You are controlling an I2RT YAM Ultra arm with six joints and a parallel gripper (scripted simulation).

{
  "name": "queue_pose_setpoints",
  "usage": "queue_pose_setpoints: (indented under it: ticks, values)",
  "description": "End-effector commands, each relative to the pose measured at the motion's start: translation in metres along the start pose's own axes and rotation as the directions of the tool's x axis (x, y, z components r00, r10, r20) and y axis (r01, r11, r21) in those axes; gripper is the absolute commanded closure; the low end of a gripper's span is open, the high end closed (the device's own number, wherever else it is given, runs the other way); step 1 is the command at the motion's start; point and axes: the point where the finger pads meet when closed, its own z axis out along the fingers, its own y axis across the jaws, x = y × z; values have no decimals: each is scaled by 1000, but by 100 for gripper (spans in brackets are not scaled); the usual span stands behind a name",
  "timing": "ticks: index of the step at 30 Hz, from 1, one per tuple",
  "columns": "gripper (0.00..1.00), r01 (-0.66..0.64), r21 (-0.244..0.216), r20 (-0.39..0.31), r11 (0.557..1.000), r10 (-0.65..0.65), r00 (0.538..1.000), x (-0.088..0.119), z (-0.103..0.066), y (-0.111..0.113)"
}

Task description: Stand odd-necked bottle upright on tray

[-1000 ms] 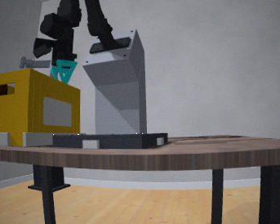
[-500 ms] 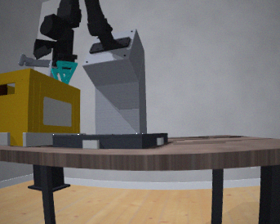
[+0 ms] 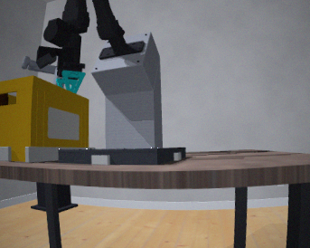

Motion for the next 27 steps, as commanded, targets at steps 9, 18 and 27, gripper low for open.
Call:
queue_pose_setpoints:
  ticks: [9,18,27]
  values:
    - [39,-1,-19,32,1000,2,999,-11,13,9]
    - [39,-1,-19,32,1000,1,999,-11,21,9]
    - [39,1,-21,31,1000,0,1000,-10,26,10]
